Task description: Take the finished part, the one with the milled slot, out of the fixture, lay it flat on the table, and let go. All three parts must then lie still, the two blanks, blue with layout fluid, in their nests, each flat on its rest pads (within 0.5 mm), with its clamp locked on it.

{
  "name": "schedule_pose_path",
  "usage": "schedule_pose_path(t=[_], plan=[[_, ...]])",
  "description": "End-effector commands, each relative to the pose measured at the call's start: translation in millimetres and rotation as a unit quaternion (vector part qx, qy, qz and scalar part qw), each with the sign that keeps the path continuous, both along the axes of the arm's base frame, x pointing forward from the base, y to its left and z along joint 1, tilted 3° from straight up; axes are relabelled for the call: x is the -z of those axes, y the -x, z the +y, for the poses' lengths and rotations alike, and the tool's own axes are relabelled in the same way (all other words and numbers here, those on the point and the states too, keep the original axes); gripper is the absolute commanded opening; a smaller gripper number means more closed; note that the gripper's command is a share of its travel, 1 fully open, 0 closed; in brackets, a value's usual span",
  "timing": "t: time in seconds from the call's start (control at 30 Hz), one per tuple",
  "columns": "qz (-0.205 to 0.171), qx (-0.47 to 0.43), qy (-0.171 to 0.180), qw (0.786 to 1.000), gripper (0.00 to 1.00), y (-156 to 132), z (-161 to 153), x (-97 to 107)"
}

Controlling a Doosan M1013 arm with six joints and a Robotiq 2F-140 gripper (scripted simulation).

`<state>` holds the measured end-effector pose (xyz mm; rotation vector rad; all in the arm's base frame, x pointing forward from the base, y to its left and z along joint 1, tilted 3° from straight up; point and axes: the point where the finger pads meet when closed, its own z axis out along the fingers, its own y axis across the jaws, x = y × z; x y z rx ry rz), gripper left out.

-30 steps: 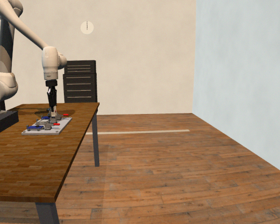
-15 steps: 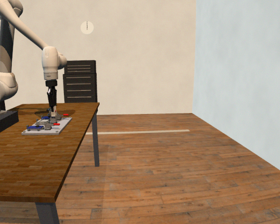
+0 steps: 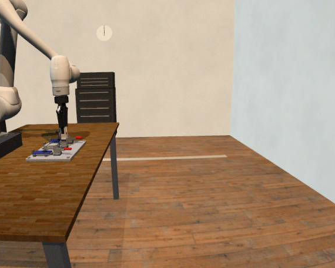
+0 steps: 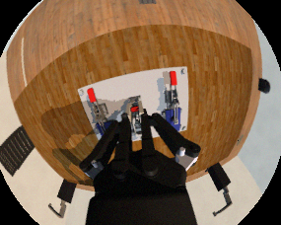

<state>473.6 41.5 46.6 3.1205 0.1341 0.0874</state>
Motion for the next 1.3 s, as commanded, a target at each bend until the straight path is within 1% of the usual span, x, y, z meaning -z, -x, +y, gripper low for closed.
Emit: schedule_pose_path(t=[0.0, 1.27], plan=[[0.006, 0.000, 0.000, 1.000, 0.11, 6.8, -1.2, 2.0], [0.006, 0.000, 0.000, 1.000, 0.11, 10.1, -1.5, 2.3]])
